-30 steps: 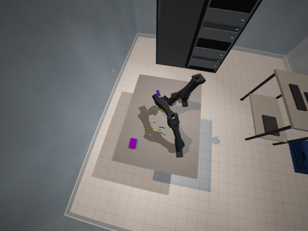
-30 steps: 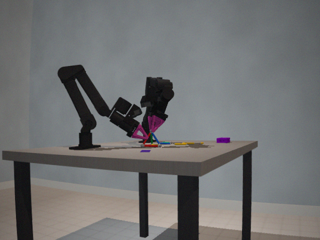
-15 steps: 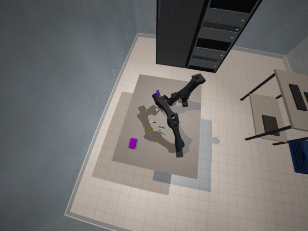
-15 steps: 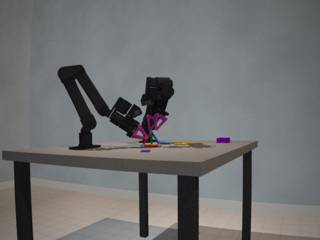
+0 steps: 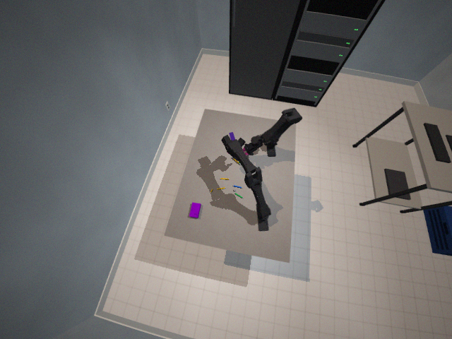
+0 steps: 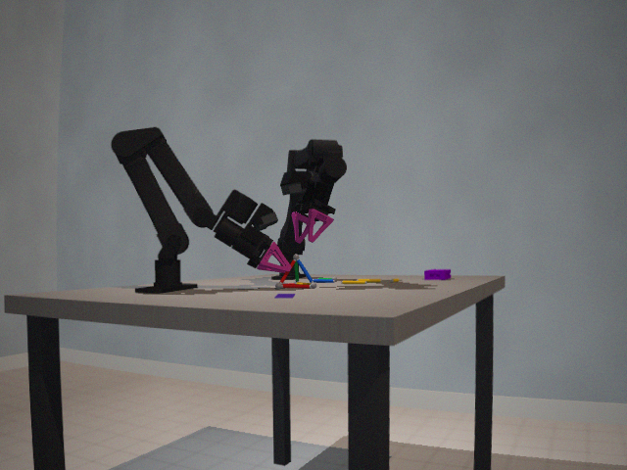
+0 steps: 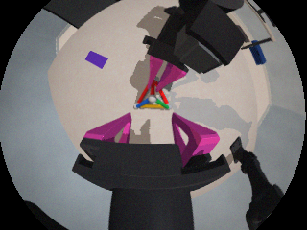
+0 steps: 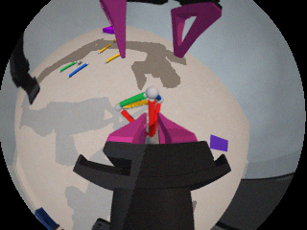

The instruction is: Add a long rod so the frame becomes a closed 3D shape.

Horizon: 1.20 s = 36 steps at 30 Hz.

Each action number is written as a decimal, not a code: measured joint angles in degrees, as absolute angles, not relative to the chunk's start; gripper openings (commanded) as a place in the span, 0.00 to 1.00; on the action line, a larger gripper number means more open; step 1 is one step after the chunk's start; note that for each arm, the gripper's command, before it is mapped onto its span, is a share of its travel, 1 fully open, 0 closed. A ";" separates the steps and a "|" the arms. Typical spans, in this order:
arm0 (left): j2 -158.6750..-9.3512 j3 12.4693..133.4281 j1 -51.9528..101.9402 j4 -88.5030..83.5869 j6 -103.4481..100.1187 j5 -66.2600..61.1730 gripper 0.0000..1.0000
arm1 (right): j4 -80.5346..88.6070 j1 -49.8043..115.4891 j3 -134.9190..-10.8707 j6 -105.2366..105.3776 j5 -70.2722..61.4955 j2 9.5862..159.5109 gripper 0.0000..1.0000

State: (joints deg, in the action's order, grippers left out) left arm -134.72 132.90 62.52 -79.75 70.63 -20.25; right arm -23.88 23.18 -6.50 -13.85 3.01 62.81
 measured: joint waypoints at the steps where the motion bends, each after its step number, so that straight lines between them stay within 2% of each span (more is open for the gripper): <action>1: -134.72 132.92 62.48 -79.92 70.65 -20.25 0.64 | -23.24 23.18 -6.22 -13.85 3.03 61.65 0.18; 3: -134.72 132.97 62.52 -80.18 70.65 -20.25 0.64 | -21.50 23.18 -5.85 -13.85 3.07 58.83 0.15; 14: -134.72 133.01 62.50 -80.62 70.65 -20.25 0.64 | -7.90 23.81 -5.82 -13.72 3.57 41.47 0.15; 17: -134.72 133.01 62.50 -80.47 70.41 -20.25 0.98 | -2.63 24.12 -5.82 -13.54 3.79 36.80 0.15; 18: -134.72 133.01 62.50 -80.14 70.02 -20.25 1.00 | -0.99 24.12 -5.87 -13.37 3.95 35.83 0.15; 22: -134.67 132.86 62.50 -77.08 66.19 -20.25 1.00 | 5.58 23.00 -8.62 -11.97 4.62 34.79 0.15; 26: -133.27 129.80 62.61 -71.92 58.37 -20.16 1.00 | 10.11 18.20 -17.58 -9.72 5.96 35.14 0.15; 36: -123.09 118.65 65.19 -57.69 38.35 -17.56 1.00 | 8.34 8.51 -36.80 -5.65 5.56 43.09 0.15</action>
State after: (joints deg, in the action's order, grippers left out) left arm -123.09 118.65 65.19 -57.69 38.35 -17.56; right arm 8.34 8.51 -36.80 -5.65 5.56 43.09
